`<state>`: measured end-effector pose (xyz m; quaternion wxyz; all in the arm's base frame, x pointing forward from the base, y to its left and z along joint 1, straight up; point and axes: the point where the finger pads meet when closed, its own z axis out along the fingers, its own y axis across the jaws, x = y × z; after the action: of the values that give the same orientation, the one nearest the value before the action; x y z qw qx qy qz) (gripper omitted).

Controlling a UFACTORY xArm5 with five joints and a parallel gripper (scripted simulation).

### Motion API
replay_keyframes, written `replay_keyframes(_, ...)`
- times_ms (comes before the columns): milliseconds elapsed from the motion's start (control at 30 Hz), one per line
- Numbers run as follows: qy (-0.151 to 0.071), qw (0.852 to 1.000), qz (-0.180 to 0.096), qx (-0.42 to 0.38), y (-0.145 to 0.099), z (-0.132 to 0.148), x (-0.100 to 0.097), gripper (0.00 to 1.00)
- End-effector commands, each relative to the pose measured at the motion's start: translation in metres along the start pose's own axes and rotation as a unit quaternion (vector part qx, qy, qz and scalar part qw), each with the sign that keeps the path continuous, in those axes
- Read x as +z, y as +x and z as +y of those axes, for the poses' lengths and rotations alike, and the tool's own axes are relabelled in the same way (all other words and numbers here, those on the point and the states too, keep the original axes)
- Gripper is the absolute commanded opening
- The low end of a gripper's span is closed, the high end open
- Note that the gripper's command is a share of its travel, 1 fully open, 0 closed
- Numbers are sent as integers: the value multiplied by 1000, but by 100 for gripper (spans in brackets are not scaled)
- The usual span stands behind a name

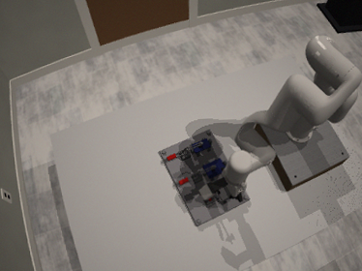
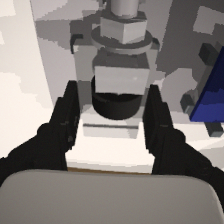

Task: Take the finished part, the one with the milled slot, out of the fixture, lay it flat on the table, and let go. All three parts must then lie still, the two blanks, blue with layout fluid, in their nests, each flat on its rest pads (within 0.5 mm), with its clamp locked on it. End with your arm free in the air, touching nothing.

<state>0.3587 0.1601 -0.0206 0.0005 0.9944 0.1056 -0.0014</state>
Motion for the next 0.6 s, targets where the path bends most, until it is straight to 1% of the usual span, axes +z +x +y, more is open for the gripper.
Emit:
replay_keyframes(0, 0, 1000, 1, 0, 1, 0, -4, 0)
replay_keyframes(300, 0, 1000, 1, 0, 1, 0, -12, 0)
replay_keyframes(567, 0, 1000, 1, 0, 1, 0, -15, 0)
